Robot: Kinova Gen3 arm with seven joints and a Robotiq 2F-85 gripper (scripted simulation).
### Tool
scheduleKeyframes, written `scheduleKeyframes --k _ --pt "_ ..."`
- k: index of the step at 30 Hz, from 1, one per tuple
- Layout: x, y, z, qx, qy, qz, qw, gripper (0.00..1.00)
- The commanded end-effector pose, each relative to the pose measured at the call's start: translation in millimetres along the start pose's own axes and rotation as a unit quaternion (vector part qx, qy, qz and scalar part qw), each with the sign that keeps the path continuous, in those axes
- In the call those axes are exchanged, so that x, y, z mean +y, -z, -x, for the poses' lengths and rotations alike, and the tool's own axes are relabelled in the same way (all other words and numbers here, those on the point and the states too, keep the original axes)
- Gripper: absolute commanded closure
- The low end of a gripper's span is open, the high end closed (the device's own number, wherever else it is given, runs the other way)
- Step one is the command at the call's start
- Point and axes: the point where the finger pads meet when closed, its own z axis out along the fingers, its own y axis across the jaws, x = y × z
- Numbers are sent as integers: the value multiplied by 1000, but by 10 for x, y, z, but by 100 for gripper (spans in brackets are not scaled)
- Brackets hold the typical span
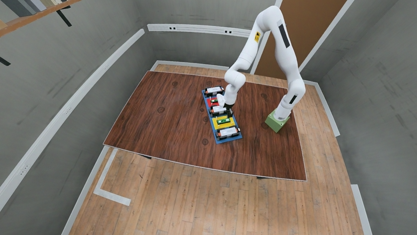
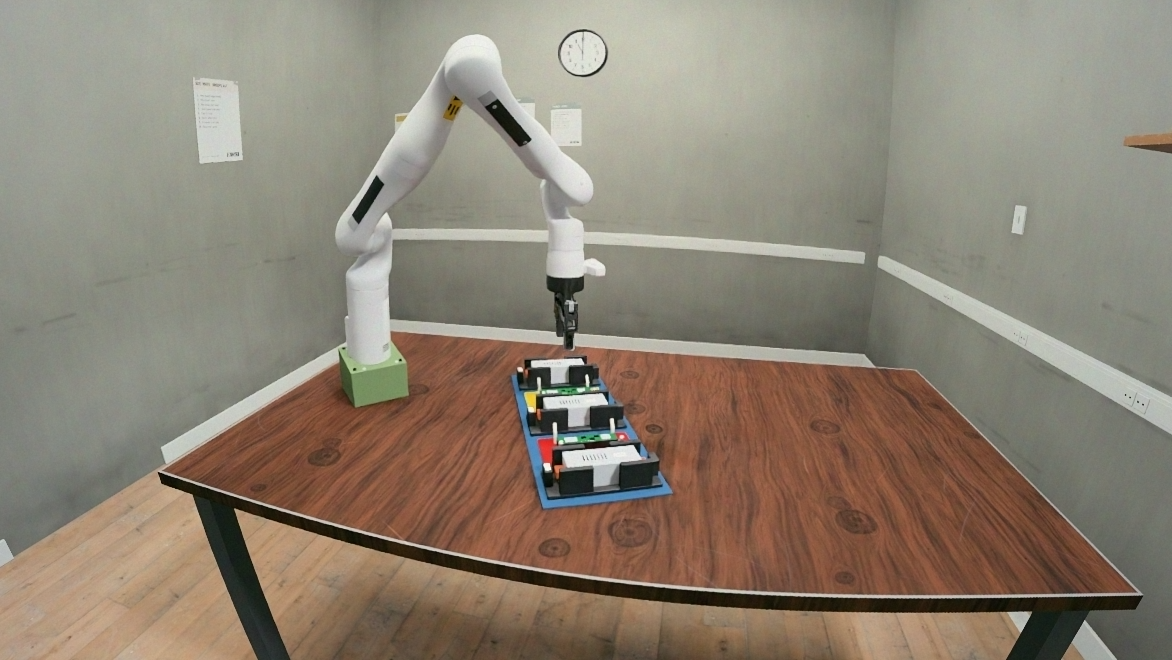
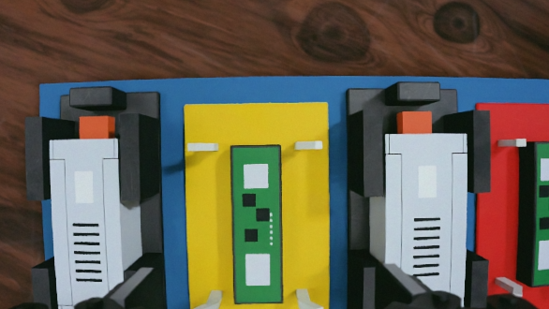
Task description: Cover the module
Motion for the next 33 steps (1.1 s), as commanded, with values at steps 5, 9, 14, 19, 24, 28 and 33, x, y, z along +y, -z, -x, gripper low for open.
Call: scheduleKeyframes --k 5,9,14,19,24,28,33 --pt "-55 -94 -37 1 0 0 1000 0" --pt "-99 -175 -62 1 0 0 1000 0" --pt "-110 -195 -68 1 0 0 1000 0" --pt "-106 -188 -66 1 0 0 1000 0" --pt "-98 -171 -61 1 0 0 1000 0" --pt "-92 -161 -58 1 0 0 1000 0" --pt "-92 -161 -58 1 0 0 1000 0"
